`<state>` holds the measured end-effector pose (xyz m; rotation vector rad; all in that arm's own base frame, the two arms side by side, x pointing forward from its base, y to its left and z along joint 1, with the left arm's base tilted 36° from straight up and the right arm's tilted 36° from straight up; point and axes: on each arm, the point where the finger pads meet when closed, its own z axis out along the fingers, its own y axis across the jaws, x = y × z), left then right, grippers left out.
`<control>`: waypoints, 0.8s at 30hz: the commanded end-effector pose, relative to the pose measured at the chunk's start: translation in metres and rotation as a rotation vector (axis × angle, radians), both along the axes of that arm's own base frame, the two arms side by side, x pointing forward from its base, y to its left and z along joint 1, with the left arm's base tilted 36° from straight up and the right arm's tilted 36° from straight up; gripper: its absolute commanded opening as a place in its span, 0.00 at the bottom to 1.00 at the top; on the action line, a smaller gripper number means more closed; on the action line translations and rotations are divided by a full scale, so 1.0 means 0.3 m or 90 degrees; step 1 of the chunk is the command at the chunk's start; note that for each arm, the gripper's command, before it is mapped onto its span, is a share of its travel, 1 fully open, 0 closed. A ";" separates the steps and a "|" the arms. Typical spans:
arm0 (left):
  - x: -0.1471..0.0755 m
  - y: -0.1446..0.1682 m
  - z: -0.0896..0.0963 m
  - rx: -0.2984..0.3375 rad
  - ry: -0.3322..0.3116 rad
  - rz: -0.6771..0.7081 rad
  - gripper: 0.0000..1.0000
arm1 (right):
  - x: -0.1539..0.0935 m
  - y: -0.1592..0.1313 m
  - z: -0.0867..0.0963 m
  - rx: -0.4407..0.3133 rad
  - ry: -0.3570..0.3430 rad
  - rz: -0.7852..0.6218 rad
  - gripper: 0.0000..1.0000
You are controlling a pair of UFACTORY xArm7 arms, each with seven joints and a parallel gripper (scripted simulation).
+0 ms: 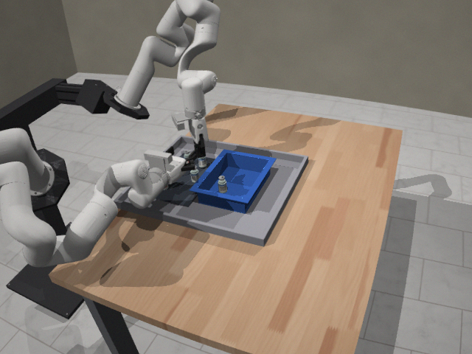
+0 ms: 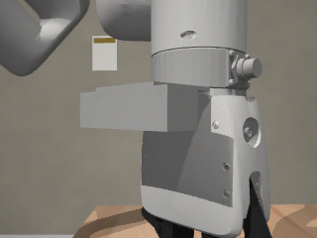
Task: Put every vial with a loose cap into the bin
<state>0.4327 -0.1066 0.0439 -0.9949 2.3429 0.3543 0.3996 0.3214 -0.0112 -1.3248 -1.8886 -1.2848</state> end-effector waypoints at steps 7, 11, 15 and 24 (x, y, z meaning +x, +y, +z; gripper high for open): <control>0.008 -0.001 -0.009 -0.001 -0.001 -0.002 0.23 | -0.003 0.007 0.007 0.002 -0.001 0.002 1.00; 0.006 -0.002 -0.005 -0.001 -0.001 -0.002 0.23 | -0.003 0.006 0.007 0.002 -0.001 0.002 1.00; 0.007 -0.002 -0.007 -0.001 -0.001 -0.002 0.23 | -0.002 0.005 0.006 0.002 -0.001 0.002 1.00; 0.009 -0.001 -0.010 -0.001 -0.001 -0.002 0.23 | -0.002 0.005 0.006 0.002 -0.001 0.002 1.00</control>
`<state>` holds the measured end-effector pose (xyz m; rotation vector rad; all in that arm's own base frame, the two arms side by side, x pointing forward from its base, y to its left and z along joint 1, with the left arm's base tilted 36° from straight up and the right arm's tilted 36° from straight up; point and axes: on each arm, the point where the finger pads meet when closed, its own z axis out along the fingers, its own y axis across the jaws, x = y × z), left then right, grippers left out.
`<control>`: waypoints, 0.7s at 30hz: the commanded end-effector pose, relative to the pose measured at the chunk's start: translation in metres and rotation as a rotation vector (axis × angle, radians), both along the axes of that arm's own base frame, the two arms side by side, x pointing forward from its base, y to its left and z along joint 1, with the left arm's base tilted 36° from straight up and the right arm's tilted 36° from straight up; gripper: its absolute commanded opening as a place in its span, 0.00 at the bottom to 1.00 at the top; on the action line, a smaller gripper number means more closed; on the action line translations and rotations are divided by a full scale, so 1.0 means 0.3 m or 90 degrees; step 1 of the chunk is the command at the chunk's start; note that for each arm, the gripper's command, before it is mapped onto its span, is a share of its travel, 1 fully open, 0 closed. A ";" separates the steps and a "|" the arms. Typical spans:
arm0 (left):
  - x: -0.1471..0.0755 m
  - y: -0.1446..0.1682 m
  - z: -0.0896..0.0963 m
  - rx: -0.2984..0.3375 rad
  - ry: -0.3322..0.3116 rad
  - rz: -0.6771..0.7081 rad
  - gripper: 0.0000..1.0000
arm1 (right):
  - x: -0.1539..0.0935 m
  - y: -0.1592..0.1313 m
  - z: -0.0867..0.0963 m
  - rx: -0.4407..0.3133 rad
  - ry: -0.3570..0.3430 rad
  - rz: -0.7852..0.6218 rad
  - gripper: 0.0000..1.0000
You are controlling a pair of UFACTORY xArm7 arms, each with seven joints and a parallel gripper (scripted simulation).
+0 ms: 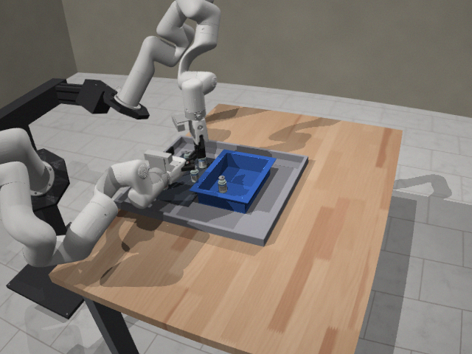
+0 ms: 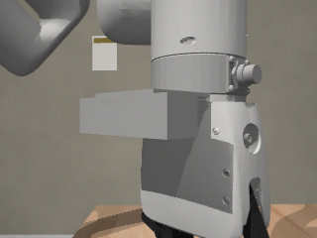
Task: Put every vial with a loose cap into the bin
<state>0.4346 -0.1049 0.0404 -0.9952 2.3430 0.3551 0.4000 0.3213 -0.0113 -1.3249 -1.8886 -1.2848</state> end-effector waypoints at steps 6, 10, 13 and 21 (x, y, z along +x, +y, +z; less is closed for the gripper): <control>0.002 -0.007 0.003 -0.002 -0.001 -0.002 0.50 | -0.003 0.005 0.006 0.002 -0.001 0.002 1.00; 0.002 -0.007 0.003 -0.002 -0.001 -0.002 0.50 | -0.003 0.005 0.006 0.002 -0.001 0.002 1.00; 0.002 -0.007 0.003 -0.002 -0.001 -0.002 0.50 | -0.003 0.005 0.006 0.002 -0.001 0.002 1.00; 0.002 -0.007 0.003 -0.002 -0.001 -0.002 0.50 | -0.003 0.005 0.006 0.002 -0.001 0.002 1.00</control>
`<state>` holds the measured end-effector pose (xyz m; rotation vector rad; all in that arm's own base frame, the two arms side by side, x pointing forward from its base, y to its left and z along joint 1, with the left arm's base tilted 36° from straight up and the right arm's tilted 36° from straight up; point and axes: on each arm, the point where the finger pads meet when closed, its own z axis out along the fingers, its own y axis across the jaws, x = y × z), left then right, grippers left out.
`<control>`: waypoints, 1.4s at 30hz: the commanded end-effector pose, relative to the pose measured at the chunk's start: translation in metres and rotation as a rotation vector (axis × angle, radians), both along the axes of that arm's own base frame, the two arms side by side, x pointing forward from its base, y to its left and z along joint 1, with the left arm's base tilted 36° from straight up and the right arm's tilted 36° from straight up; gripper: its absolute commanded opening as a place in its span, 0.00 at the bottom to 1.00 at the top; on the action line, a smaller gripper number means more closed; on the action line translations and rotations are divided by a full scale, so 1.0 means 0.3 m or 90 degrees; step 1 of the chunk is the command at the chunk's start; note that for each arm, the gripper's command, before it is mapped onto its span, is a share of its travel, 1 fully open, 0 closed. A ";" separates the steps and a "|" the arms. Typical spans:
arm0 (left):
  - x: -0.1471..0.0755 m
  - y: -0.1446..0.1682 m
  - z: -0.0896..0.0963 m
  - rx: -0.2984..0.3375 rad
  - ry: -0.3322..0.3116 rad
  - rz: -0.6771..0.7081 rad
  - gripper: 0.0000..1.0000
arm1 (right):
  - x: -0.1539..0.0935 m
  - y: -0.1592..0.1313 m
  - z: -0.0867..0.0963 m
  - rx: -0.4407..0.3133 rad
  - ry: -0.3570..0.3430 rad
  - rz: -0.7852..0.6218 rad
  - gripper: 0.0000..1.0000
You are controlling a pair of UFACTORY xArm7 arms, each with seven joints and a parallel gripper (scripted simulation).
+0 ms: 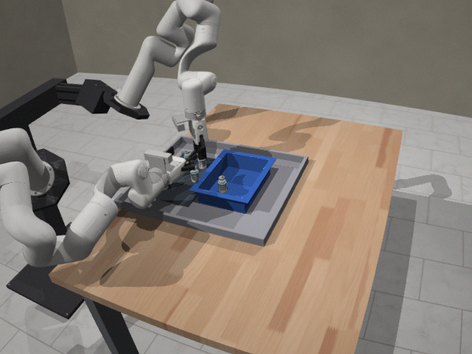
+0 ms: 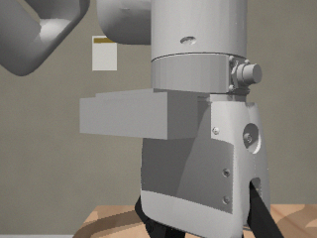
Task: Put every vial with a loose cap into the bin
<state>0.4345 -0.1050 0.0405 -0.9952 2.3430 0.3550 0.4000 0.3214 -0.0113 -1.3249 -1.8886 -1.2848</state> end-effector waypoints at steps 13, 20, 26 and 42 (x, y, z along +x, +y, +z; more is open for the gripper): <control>0.002 -0.007 0.003 -0.002 -0.001 -0.002 0.50 | -0.003 0.005 0.006 0.002 -0.001 0.002 1.00; -0.025 -0.036 0.057 -0.002 -0.001 -0.002 0.50 | -0.004 0.005 0.007 0.002 -0.001 0.002 1.00; -0.052 -0.065 0.110 -0.002 -0.001 -0.002 0.50 | -0.006 0.005 0.007 0.002 -0.001 0.002 1.00; -0.060 -0.076 0.127 -0.002 -0.002 -0.002 0.50 | -0.004 0.006 0.005 0.002 -0.001 0.002 1.00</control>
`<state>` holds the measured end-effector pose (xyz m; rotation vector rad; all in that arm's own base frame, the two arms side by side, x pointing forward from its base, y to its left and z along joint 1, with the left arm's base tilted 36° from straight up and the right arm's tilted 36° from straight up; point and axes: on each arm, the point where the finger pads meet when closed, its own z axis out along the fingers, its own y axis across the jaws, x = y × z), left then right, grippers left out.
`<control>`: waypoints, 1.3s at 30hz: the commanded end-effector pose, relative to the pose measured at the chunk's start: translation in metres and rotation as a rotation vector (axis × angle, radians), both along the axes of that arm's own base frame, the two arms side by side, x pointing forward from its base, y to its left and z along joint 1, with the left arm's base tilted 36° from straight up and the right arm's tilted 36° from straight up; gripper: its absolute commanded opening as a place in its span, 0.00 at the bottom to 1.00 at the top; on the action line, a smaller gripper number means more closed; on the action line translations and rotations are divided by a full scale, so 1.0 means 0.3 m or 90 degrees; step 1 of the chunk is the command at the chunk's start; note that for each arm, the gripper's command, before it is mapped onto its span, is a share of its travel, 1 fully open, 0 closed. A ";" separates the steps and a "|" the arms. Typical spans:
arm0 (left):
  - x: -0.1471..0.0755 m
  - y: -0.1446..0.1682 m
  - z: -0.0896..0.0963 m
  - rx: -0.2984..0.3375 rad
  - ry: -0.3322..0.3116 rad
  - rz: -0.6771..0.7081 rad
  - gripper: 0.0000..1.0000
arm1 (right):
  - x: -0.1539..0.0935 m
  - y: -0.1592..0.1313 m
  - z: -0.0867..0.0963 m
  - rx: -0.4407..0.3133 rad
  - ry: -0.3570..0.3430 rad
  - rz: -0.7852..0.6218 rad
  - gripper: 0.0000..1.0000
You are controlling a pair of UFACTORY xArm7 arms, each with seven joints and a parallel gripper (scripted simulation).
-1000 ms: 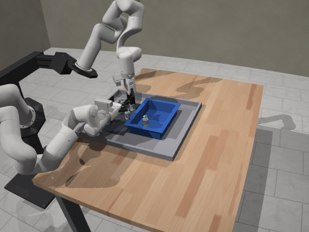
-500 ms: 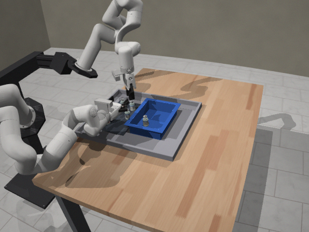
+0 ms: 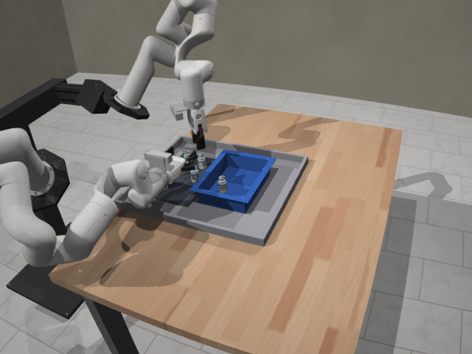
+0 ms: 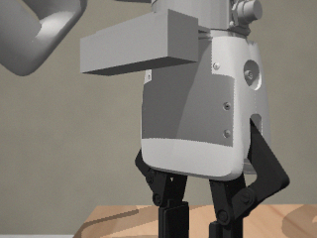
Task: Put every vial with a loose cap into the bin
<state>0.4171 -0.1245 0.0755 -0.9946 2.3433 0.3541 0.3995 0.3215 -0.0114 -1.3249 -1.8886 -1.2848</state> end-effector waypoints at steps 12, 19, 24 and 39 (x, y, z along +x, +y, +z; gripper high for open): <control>0.053 0.016 0.035 0.049 0.054 -0.105 0.50 | -0.003 0.005 0.007 0.002 -0.001 0.002 1.00; 0.118 0.049 0.063 0.108 0.119 -0.225 0.50 | -0.003 0.005 0.008 0.002 -0.001 0.002 1.00; 0.103 0.043 0.058 0.099 0.090 -0.196 0.50 | -0.003 0.005 0.007 0.002 -0.001 0.002 1.00; 0.212 0.098 0.106 0.196 0.214 -0.403 0.50 | -0.001 0.004 0.007 0.002 -0.001 0.002 1.00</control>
